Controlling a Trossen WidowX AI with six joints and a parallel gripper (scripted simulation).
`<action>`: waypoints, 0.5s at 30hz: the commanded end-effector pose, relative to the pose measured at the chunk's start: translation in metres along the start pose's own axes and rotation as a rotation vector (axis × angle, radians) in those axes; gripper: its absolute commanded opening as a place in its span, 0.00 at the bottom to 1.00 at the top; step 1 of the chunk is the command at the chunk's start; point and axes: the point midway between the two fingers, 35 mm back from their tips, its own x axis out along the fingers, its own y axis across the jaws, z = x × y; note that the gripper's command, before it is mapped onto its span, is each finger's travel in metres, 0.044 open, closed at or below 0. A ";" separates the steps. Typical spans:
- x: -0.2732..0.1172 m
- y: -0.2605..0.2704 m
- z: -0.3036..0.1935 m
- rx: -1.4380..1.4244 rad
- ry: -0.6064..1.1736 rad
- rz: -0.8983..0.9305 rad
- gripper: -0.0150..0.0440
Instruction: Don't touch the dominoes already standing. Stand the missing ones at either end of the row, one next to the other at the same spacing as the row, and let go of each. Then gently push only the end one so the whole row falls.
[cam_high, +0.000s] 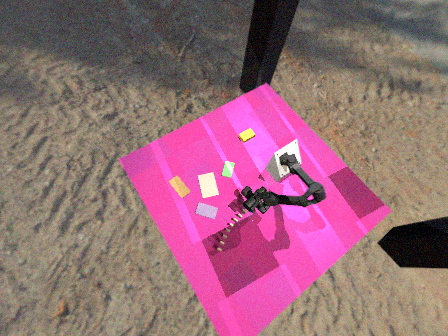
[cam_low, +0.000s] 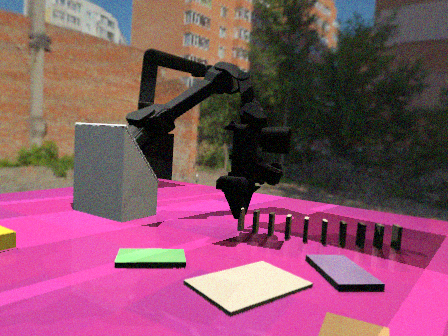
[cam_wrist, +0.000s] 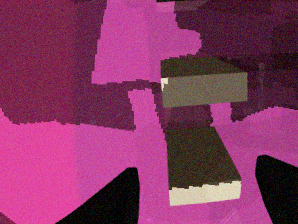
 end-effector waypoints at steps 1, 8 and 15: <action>0.001 -0.001 -0.001 0.008 0.003 0.003 0.88; -0.009 -0.002 0.001 0.007 0.003 -0.002 1.00; -0.103 -0.005 0.005 0.002 0.003 -0.013 1.00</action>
